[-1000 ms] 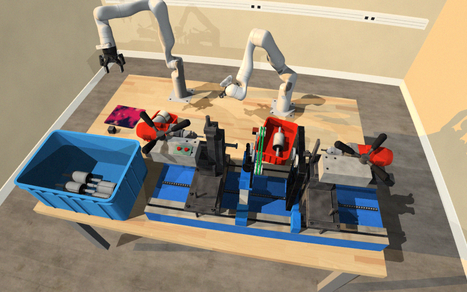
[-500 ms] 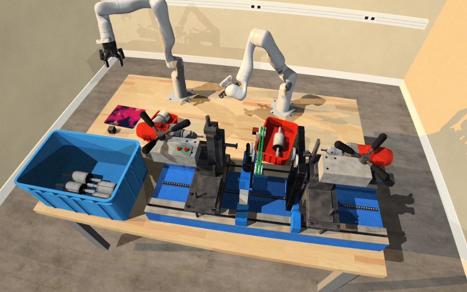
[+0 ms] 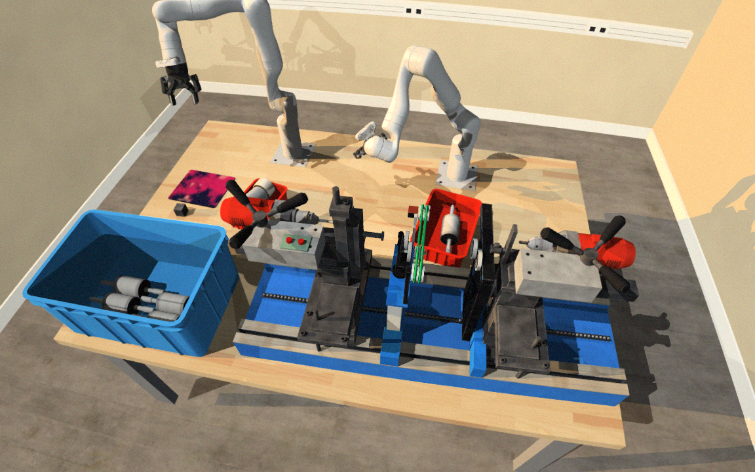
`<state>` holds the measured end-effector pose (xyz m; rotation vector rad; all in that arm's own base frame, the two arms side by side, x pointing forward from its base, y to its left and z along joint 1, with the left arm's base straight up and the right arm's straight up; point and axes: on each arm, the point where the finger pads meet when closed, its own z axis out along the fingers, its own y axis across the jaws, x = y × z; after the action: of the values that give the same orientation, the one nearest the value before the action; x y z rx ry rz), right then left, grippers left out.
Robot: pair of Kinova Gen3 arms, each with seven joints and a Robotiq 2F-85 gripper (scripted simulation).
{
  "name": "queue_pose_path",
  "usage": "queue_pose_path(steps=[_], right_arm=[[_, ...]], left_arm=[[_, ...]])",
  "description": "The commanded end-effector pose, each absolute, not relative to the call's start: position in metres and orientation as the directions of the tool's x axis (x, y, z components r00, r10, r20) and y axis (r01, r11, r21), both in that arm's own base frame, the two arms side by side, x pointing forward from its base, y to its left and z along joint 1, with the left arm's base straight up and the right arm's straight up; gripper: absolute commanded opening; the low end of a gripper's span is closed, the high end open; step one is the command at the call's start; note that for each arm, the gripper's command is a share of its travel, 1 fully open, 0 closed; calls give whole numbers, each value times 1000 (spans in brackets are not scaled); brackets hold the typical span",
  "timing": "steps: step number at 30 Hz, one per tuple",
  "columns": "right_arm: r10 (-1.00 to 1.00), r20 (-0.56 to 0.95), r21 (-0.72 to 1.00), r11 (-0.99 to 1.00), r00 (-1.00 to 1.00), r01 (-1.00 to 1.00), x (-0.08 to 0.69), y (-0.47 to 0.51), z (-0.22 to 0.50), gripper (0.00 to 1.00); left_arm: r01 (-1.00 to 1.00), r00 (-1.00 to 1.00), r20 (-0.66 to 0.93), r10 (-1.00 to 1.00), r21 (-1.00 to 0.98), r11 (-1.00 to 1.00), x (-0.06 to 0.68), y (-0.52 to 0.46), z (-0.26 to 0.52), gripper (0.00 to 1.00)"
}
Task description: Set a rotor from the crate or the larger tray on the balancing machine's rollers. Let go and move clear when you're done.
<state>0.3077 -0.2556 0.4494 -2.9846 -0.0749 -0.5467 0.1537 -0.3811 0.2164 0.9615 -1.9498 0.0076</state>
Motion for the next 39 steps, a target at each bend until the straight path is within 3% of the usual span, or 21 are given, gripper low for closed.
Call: queue_pose_path(steps=[1,39], right_arm=[[30,357,-95,-993,934,68,307,-256,450,1000],[30,357,-95,-993,934,68,307,-256,450,1000]], left_arm=[[-625,-261,742,-618,358,694,154,-381,217,1000],[-625,-261,742,-618,358,694,154,-381,337,1000]])
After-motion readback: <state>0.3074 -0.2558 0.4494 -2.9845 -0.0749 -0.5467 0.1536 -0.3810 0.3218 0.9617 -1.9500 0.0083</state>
